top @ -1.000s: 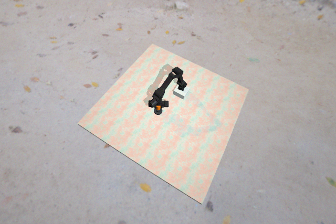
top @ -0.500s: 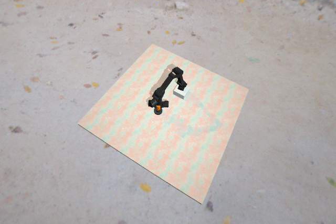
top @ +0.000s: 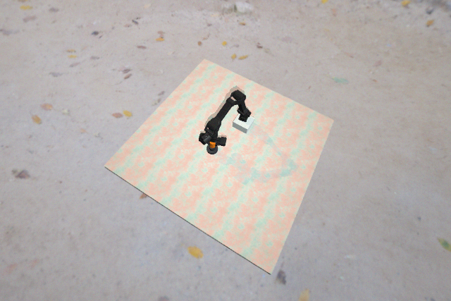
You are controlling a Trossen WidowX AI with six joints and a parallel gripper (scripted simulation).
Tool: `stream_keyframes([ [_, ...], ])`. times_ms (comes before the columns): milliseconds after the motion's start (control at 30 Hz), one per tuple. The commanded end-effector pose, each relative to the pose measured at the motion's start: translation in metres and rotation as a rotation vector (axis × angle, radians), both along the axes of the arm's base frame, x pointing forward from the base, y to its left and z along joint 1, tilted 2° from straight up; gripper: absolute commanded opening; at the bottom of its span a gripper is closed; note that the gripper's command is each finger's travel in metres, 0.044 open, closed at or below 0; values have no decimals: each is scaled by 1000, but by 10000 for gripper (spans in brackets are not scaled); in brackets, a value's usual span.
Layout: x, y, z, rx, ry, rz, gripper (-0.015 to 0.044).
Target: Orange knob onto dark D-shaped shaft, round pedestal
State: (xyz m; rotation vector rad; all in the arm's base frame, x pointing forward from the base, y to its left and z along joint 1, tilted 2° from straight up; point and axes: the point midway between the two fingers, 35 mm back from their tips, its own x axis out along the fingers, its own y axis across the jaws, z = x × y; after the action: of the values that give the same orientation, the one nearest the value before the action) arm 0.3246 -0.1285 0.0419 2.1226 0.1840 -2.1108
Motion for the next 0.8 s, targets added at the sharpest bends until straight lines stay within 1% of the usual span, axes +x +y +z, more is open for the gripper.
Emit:
stream_keyframes([
  [0, 0, 0, -1, -2, 0, -8, 0],
  [600, 0, 0, -2, -2, 0, -8, 0],
  [767, 0, 0, 4, -2, 0, -8, 0],
])
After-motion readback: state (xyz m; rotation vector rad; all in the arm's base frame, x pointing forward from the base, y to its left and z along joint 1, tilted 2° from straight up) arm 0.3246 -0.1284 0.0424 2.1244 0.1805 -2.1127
